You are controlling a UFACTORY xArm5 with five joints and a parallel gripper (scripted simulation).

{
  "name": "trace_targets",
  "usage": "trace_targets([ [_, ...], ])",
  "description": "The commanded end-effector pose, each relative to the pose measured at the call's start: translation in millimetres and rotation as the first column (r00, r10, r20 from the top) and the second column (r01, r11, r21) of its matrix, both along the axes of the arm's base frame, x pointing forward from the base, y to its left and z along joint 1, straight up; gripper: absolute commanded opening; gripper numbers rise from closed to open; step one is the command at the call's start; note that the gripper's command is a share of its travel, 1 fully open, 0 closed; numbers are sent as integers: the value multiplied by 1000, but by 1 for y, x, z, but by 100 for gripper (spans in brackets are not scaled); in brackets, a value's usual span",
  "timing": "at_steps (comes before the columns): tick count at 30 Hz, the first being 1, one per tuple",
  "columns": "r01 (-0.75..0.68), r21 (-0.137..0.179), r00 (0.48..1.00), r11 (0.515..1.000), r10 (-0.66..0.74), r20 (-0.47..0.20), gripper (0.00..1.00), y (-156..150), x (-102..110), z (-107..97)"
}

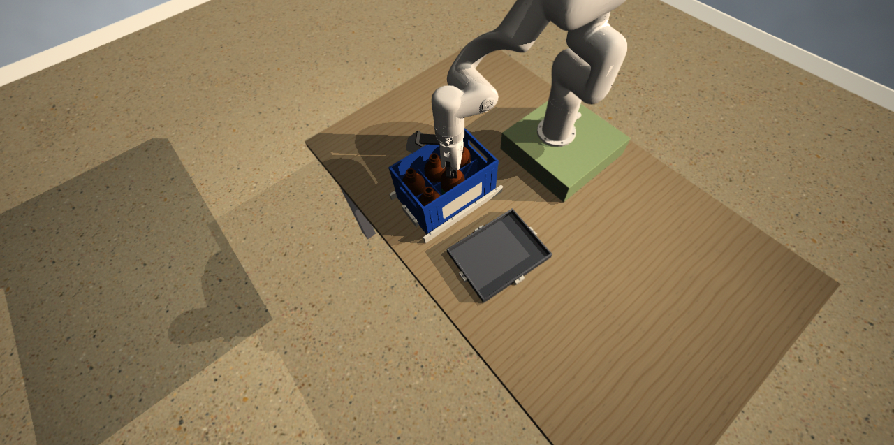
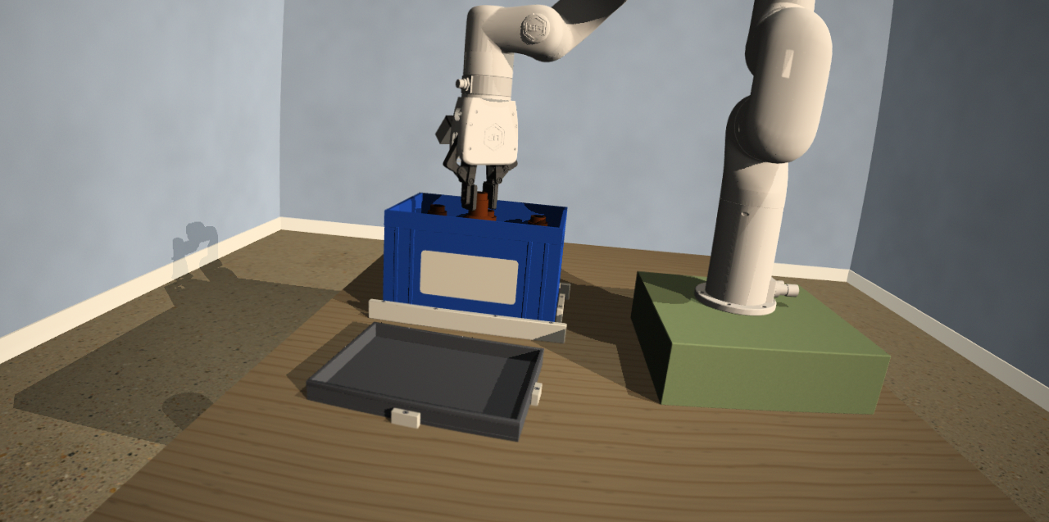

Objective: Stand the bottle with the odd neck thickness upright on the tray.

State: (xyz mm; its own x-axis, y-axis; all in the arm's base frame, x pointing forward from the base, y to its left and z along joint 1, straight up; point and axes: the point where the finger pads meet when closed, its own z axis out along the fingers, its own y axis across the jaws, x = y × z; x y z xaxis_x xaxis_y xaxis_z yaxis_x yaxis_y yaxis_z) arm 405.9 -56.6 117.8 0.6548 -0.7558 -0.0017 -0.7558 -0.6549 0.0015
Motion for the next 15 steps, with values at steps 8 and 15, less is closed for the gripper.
trace_targets([
  [8, 0, -1, 1000, 1000, 0, 4, 0, 0, 1, 12],
  [15, 0, -1, 1000, 1000, 0, 4, 0, 0, 1, 20],
])
